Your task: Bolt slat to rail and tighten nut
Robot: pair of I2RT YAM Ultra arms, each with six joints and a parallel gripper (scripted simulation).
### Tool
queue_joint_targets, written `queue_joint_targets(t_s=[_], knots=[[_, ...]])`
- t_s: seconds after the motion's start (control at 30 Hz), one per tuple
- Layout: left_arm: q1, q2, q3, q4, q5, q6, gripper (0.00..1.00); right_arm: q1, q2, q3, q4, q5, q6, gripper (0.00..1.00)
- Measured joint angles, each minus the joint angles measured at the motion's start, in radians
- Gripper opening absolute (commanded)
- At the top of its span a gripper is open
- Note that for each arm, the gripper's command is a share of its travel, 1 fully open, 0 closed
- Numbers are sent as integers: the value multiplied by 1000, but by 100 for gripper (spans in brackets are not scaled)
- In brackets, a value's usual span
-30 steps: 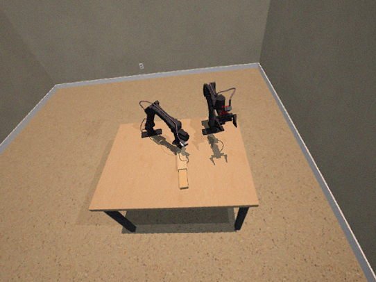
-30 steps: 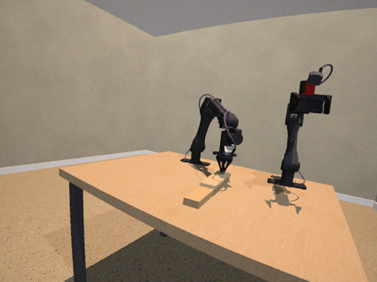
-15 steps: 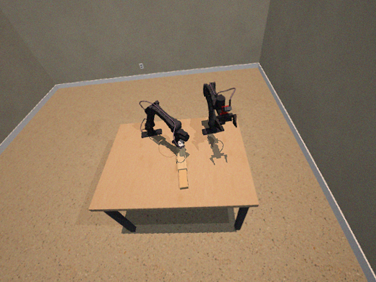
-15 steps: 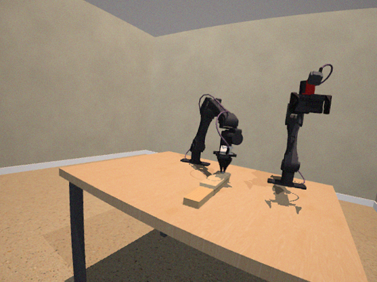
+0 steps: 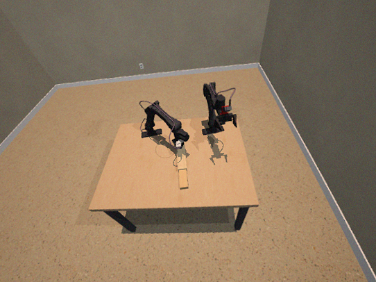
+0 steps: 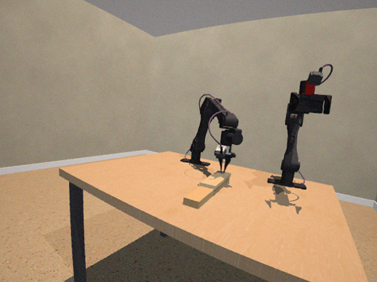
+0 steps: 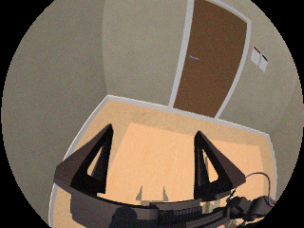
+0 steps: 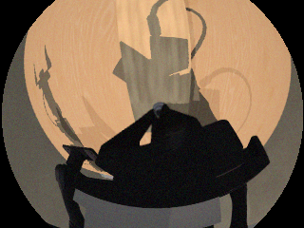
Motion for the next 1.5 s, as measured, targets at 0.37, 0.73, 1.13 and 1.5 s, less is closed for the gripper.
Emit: queue_joint_targets(t_s=[0.37, 0.73, 1.13, 1.5], knots=[[0, 0, 0, 0, 0, 0, 100, 0, 0, 0, 0, 0, 191, 12], [0, 0, 0, 0, 0, 0, 100, 0, 0, 0, 0, -1, 378, 12], [0, 0, 0, 0, 0, 0, 100, 0, 0, 0, 1, -1, 598, 12], [0, 0, 0, 0, 0, 0, 100, 0, 0, 0, 2, -2, 789, 12]])
